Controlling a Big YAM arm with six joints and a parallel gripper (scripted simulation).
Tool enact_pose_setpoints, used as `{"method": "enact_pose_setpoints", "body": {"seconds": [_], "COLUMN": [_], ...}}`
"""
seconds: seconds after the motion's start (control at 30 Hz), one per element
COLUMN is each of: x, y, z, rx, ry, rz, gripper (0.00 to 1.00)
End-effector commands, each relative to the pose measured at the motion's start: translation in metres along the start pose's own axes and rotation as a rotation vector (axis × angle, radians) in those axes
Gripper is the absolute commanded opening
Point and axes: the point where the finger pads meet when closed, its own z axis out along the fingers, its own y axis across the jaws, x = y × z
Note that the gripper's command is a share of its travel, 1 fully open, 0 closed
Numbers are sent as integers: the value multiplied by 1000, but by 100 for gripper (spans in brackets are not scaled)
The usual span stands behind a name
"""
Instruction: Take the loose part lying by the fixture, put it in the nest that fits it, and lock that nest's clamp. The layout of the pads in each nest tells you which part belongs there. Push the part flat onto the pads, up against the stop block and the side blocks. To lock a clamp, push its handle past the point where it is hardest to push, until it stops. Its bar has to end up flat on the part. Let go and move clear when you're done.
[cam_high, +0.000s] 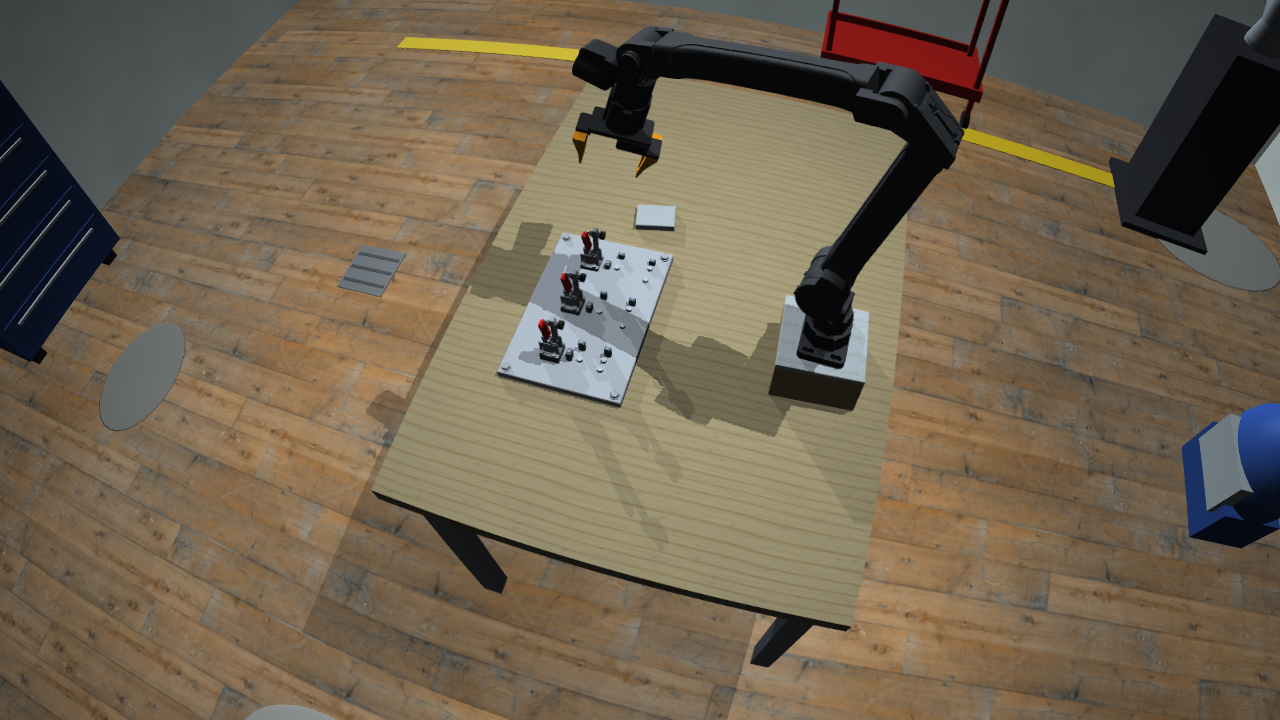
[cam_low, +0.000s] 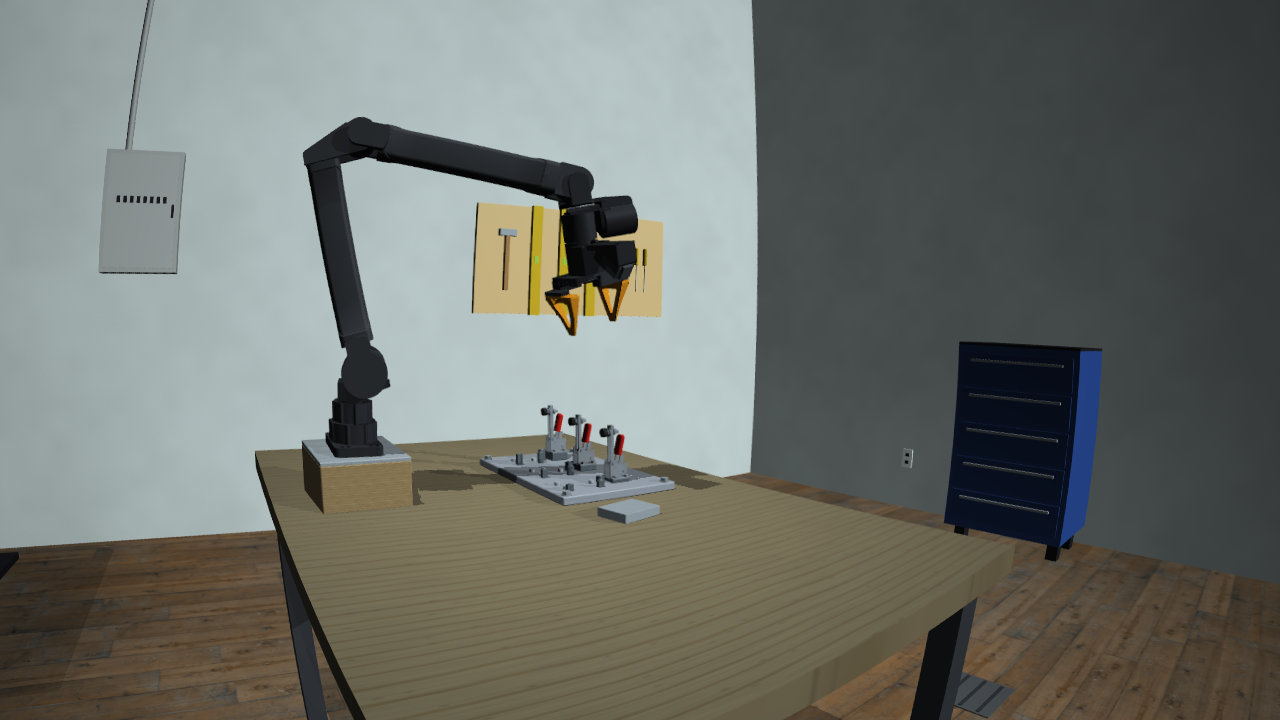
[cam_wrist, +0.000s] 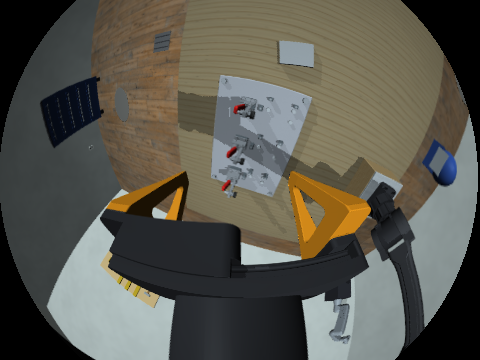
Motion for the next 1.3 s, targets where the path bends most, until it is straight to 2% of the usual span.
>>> {"method": "enact_pose_setpoints", "body": {"seconds": [0.0,0.27,0.33,0.4,0.53,0.67,0.77,0.8,0.83,0.9,0.93,0.97,1.1,1.13,1.17,1.27], "x": [14,37,37,46,58,67,73,79,81,81,85,90,100,101,101,109], "y": [-1,-3,-3,-5,-11,-13,-5,-16,-20,-20,-9,-19,-28,-28,-8,-31], "z": [11,29,29,36,47,55,53,62,65,65,63,71,78,78,70,85], "rx": [39,90,90,114,147,165,164,194,203,203,191,216,249,249,217,264], "ry": [18,33,33,44,63,74,72,95,103,103,92,113,144,145,113,162], "rz": [-203,-479,-479,-599,-729,-852,-943,-1005,-1025,-1025,-1102,-1153,-1276,-1277,-1320,-1394], "gripper": [100,100,100,100,100,100,100,100,100,100,100,100,100,100,100,100]}}
